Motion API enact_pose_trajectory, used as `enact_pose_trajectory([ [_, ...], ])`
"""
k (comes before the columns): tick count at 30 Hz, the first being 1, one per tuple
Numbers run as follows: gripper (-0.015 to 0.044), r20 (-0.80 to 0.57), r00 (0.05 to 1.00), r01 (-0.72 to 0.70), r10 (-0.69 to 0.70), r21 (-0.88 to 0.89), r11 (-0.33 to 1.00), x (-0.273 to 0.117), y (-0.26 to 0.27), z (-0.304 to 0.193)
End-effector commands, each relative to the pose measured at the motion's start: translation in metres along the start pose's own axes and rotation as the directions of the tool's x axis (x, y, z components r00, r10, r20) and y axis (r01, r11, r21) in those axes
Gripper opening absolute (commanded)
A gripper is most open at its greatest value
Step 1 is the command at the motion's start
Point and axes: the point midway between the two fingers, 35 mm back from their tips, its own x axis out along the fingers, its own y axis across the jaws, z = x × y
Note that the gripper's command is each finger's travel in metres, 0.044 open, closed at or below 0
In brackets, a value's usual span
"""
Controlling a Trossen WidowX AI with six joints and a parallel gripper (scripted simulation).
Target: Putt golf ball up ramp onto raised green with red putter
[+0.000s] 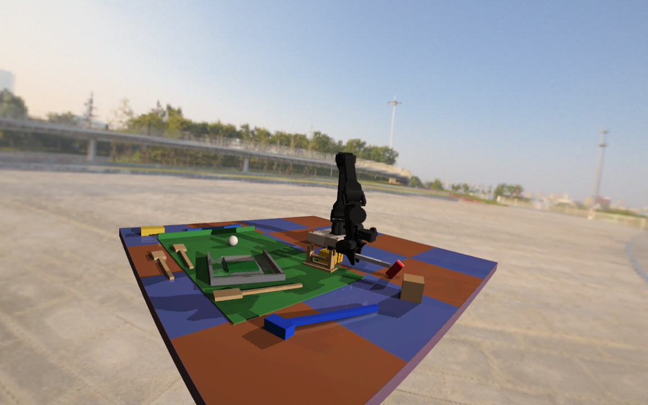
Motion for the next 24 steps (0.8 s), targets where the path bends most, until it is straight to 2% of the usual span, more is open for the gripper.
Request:
enact_pose_trajectory([
  [1, 0.0073, 0.001, 1.000, 0.001, -0.001, 0.000, 1.000, -0.001, 0.000, 0.000],
  [3, 0.0020, 0.001, 1.000, 0.001, -0.001, 0.000, 1.000, -0.001, 0.000, 0.000],
  [6, 0.0000, 0.001, 1.000, 0.001, -0.001, 0.000, 1.000, -0.001, 0.000, 0.000],
  [13, 0.0000, 0.001, 1.000, 0.001, -0.001, 0.000, 1.000, -0.011, -0.002, 0.003],
  [24, 0.0000, 0.001, 1.000, -0.001, 0.001, 0.000, 1.000, -0.081, -0.003, 0.018],
])
